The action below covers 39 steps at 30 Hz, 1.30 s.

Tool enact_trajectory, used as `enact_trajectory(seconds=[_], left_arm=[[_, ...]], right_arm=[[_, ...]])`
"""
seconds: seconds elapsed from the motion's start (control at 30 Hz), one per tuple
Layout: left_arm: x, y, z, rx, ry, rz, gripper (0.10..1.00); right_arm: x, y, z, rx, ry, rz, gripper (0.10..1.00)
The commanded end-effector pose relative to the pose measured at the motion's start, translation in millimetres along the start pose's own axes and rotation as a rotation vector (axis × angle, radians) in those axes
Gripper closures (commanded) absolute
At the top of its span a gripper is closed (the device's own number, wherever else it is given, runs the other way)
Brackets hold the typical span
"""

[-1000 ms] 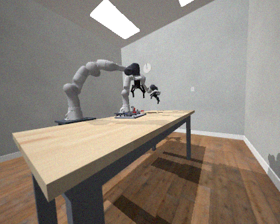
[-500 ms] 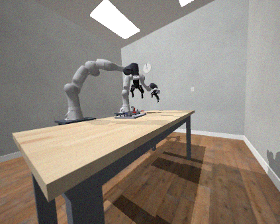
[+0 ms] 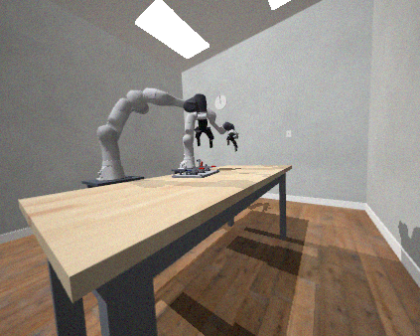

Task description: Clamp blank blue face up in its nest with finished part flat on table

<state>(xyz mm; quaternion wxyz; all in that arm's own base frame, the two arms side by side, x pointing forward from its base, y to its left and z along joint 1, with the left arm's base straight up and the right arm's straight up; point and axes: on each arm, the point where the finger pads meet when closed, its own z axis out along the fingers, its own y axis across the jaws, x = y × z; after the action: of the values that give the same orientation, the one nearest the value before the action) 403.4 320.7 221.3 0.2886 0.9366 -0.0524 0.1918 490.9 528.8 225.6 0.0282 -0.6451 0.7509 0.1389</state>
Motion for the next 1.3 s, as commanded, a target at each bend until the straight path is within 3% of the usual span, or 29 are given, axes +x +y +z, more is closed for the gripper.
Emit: enact_trajectory(seconds=[0.0,1.27], left_arm=[[-10,-5,-16.2,0.021,-0.017,-0.063,0.098],[-108,-52,-177.0,0.291,-0.073,-0.334,0.098]], right_arm=[[4,-1,-0.8,0.015,0.01,0.098,0.098],[53,-4,-10.1,0.105,0.073,0.465,0.098]])
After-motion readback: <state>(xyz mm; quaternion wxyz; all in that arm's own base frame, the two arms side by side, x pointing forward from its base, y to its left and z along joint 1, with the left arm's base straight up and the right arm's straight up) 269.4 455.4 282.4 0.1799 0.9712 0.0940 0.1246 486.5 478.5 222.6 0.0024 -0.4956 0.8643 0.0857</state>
